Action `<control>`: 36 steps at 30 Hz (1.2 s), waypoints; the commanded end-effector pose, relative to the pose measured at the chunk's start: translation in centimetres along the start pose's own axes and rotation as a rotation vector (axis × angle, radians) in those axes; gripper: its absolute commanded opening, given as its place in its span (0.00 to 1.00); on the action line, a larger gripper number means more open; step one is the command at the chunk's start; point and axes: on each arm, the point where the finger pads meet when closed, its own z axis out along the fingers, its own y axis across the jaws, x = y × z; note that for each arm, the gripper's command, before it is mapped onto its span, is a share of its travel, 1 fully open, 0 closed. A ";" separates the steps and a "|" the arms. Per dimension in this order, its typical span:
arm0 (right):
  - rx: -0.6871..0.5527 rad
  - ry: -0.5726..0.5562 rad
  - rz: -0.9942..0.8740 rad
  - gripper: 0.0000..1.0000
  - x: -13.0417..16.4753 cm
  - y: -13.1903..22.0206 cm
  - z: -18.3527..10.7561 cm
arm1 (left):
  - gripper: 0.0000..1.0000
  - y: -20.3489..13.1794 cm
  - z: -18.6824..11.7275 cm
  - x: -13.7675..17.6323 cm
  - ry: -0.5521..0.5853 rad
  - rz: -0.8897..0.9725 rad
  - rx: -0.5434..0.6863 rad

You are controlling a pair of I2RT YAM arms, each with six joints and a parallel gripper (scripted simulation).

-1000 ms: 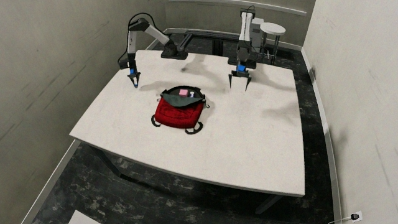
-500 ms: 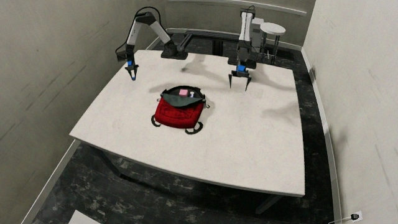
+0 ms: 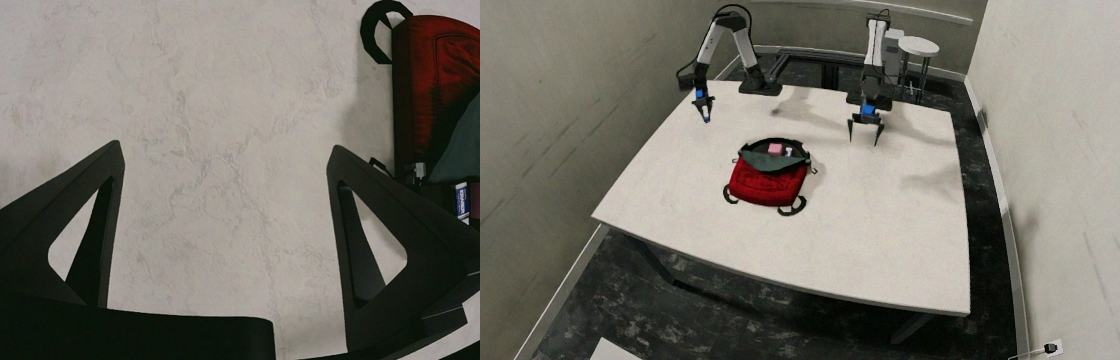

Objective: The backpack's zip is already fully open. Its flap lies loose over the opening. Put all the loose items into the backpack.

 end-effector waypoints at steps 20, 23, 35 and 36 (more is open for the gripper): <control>0.343 -0.024 0.332 0.15 -9.0 11.9 -1.0 | 0.90 -0.2 -0.2 -0.6 -0.018 0.005 0.005; 0.343 -0.024 0.332 0.15 -8.9 11.6 -1.1 | 0.90 -0.2 -0.2 -0.6 -0.018 0.005 0.005; 0.344 -0.009 0.336 0.15 -5.8 17.7 2.7 | 0.90 -0.2 -0.2 -0.6 -0.018 0.005 0.005; 0.344 -0.010 0.336 0.15 -5.5 18.5 3.2 | 0.90 -0.2 -0.2 -0.6 -0.018 0.005 0.005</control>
